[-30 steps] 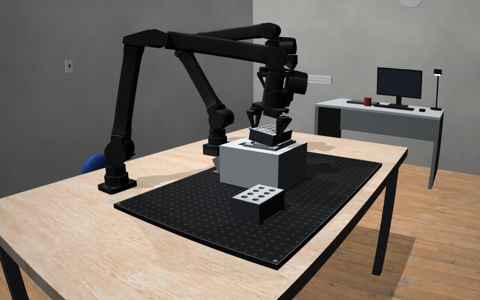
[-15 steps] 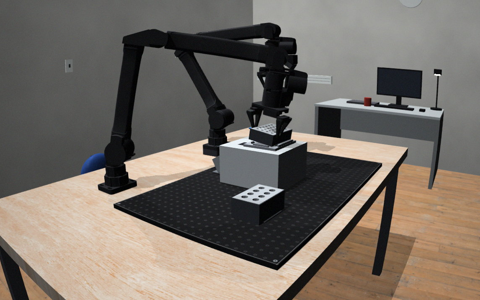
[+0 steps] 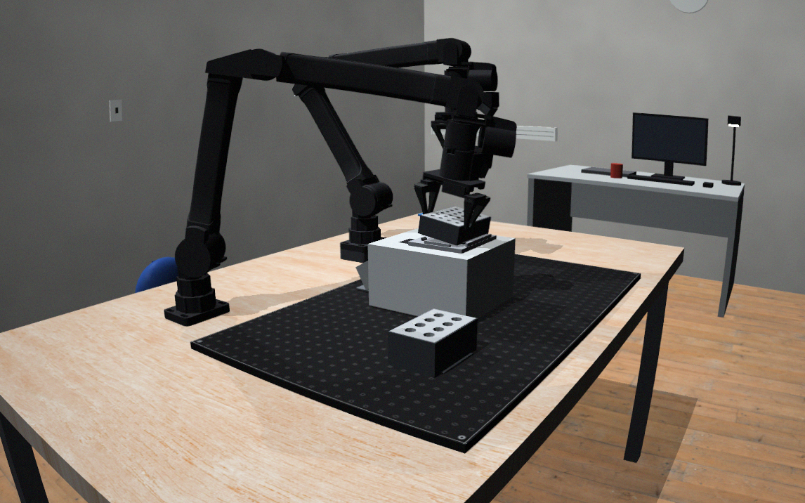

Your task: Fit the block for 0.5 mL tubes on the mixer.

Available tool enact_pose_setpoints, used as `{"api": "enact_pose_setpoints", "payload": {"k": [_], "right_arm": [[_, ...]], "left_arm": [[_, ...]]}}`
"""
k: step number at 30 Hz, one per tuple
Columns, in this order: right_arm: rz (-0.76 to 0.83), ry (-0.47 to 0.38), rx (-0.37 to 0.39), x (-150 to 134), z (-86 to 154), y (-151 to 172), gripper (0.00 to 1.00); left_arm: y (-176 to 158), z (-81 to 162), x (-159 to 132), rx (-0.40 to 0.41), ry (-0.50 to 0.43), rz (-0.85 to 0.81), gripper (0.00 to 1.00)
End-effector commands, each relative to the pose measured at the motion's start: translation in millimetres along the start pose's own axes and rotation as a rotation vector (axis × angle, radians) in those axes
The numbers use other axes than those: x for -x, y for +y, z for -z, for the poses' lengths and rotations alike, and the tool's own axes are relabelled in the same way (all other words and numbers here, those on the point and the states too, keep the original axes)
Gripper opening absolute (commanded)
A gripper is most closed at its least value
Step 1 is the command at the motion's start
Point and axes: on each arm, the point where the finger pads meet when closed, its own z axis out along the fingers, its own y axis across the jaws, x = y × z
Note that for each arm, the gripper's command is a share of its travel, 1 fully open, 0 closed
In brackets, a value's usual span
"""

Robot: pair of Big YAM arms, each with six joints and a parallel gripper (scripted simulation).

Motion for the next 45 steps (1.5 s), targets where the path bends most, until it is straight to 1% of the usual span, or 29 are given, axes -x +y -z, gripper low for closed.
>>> {"api": "enact_pose_setpoints", "payload": {"k": [1,8,17,19,25,30,36,45], "right_arm": [[0.013,-0.055,-0.061,10.5,40.6,-7.2,0.00],[0.012,-0.048,-0.068,5.0,43.1,-1.5,0.00],[0.010,-0.031,-0.045,-1.2,33.1,5.8,0.00],[0.010,-0.026,-0.048,-2.1,33.8,6.0,0.00],[0.011,-0.043,-0.043,0.1,35.3,7.7,0.00],[0.013,-0.056,-0.065,2.7,45.5,4.8,0.00],[0.016,-0.073,-0.089,5.7,50.3,0.4,0.00],[0.016,-0.071,-0.085,10.9,46.1,-8.6,0.00]], "left_arm": [[2.1,4.3,3.7,0.003,-0.017,0.005,1.00],[2.2,4.2,3.8,0.003,-0.018,0.005,1.00],[2.3,4.0,4.0,0.003,-0.018,0.006,1.00],[2.3,3.9,4.1,0.003,-0.018,0.006,1.00],[2.4,3.8,4.1,0.003,-0.019,0.006,1.00],[2.4,3.7,4.3,0.003,-0.019,0.006,1.00],[2.5,3.5,4.4,0.003,-0.019,0.007,1.00],[2.6,3.3,4.5,0.003,-0.020,0.007,1.00]]}}
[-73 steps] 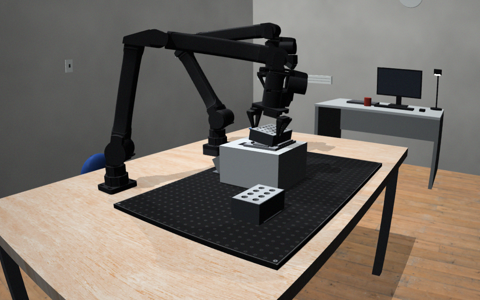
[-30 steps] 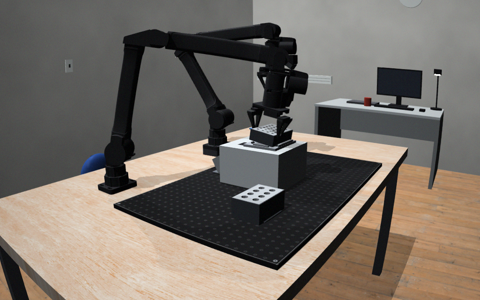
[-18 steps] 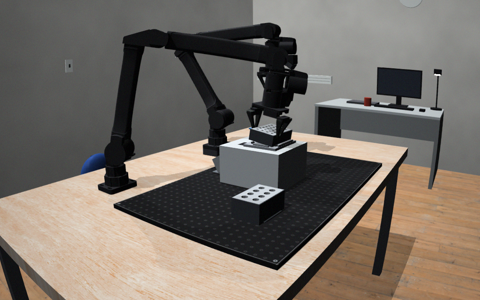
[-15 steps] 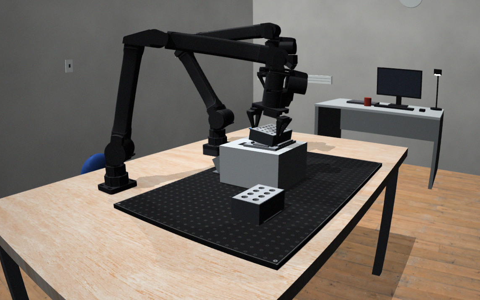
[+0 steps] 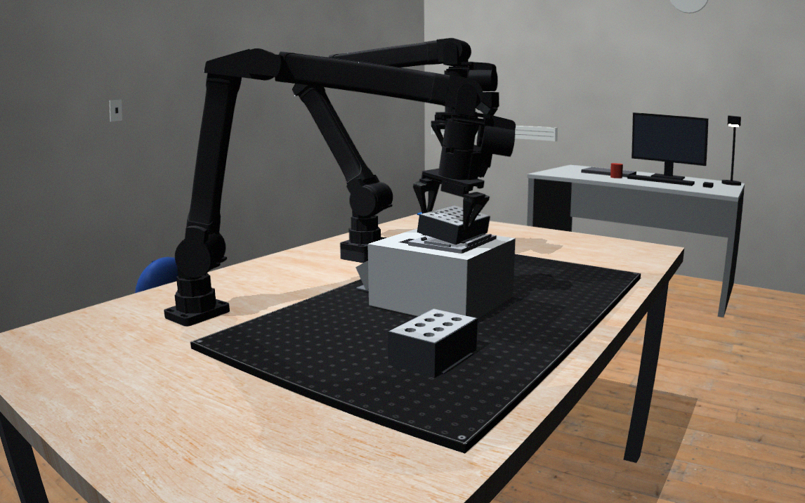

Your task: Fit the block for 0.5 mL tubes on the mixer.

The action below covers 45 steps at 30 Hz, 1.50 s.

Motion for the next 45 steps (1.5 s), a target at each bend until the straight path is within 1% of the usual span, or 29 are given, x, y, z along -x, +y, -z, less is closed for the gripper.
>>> {"api": "enact_pose_setpoints", "payload": {"k": [1,2,6,7,8,10,14,17,19,20,23,45], "right_arm": [[0.015,-0.069,-0.081,12.2,43.2,-11.1,0.00],[0.015,-0.067,-0.079,12.6,41.7,-12.0,0.00],[0.013,-0.053,-0.059,11.6,22.7,-13.9,0.00],[0.013,-0.054,-0.060,10.7,23.6,-12.5,0.00],[0.011,-0.034,-0.055,10.5,22.1,-9.7,0.00],[0.011,-0.034,-0.055,10.5,22.1,-9.7,0.00],[0.009,-0.021,-0.055,6.7,26.9,-21.7,0.00],[0.000,-0.032,-0.043,6.8,26.4,-20.6,0.00],[-0.009,-0.022,-0.048,5.1,26.3,-21.8,0.00],[-0.009,-0.025,-0.069,5.4,26.3,-21.2,0.00],[-0.009,-0.024,-0.074,6.1,26.4,-20.4,0.00],[-0.012,-0.019,-0.084,6.6,26.4,-18.1,0.00]], "left_arm": [[2.6,3.3,4.6,0.003,-0.020,0.007,1.00],[2.6,3.3,4.6,0.003,-0.020,0.007,1.00],[2.6,3.2,4.7,0.003,-0.020,0.008,1.00],[2.6,3.1,4.7,0.003,-0.020,0.008,1.00],[2.6,3.1,4.7,0.003,-0.020,0.008,1.00],[2.6,3.1,4.7,0.003,-0.020,0.008,1.00],[2.7,3.0,4.8,0.004,-0.020,0.008,1.00],[2.7,2.9,4.8,0.004,-0.021,0.008,1.00],[2.7,2.9,4.9,0.004,-0.021,0.008,1.00],[2.8,2.8,4.9,0.004,-0.021,0.008,1.00],[2.8,2.8,4.8,0.004,-0.020,0.009,1.00],[2.8,2.3,4.1,0.003,-0.017,0.010,1.00]]}}
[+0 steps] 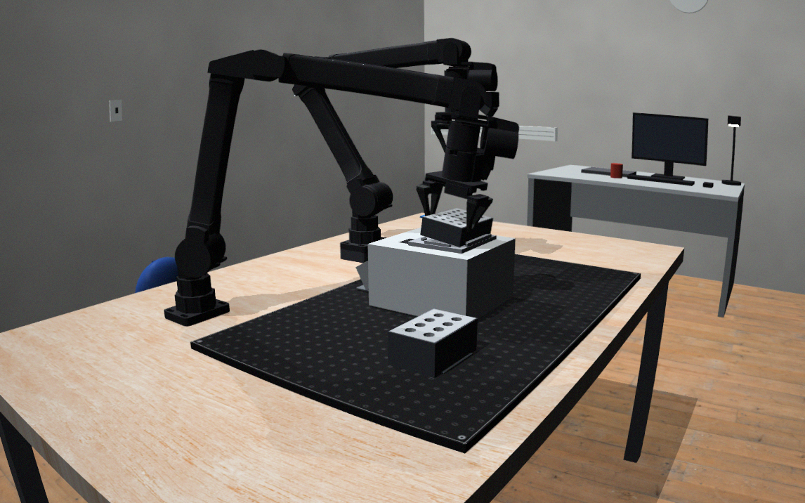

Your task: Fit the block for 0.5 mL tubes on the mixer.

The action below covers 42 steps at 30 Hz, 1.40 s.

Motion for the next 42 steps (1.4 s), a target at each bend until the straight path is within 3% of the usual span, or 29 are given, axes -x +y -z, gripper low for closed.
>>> {"api": "enact_pose_setpoints", "payload": {"k": [1,42], "right_arm": [[-0.018,-0.036,-0.077,5.6,29.2,-11.0,0.00],[-0.034,-0.044,-0.091,4.7,31.3,-8.3,0.00]], "left_arm": [[2.8,2.2,3.8,0.003,-0.016,0.010,1.00],[2.9,1.2,2.5,0.002,-0.009,0.012,1.00]]}}
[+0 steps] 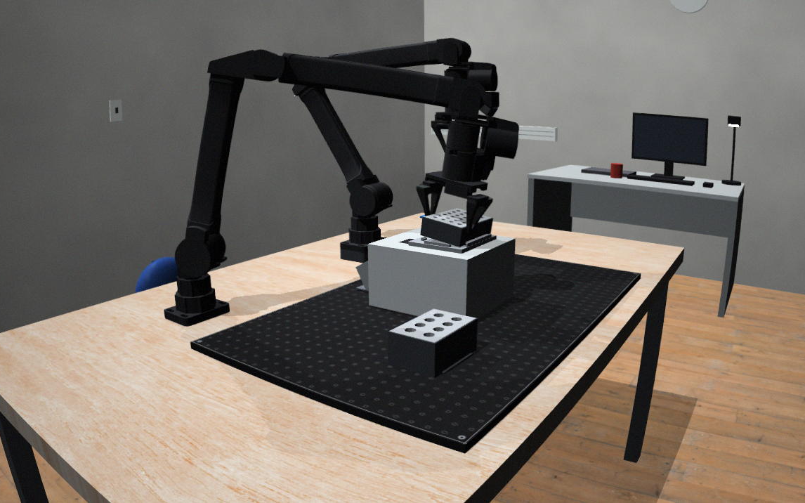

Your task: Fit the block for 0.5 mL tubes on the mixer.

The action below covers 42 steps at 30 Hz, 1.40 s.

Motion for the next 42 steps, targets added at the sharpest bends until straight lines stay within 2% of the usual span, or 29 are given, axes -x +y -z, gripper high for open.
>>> {"api": "enact_pose_setpoints", "payload": {"k": [1,26,42], "right_arm": [[-0.033,-0.045,-0.089,4.5,31.3,-8.3,0.00],[-0.032,-0.062,-0.092,4.1,32.3,-6.9,0.00],[-0.029,-0.069,-0.135,3.3,33.6,-6.2,0.00]], "left_arm": [[2.9,1.2,2.5,0.002,-0.009,0.012,1.00],[2.9,0.6,1.7,0.002,-0.006,0.013,1.00],[3.0,0.2,1.2,0.002,-0.003,0.014,1.00]]}}
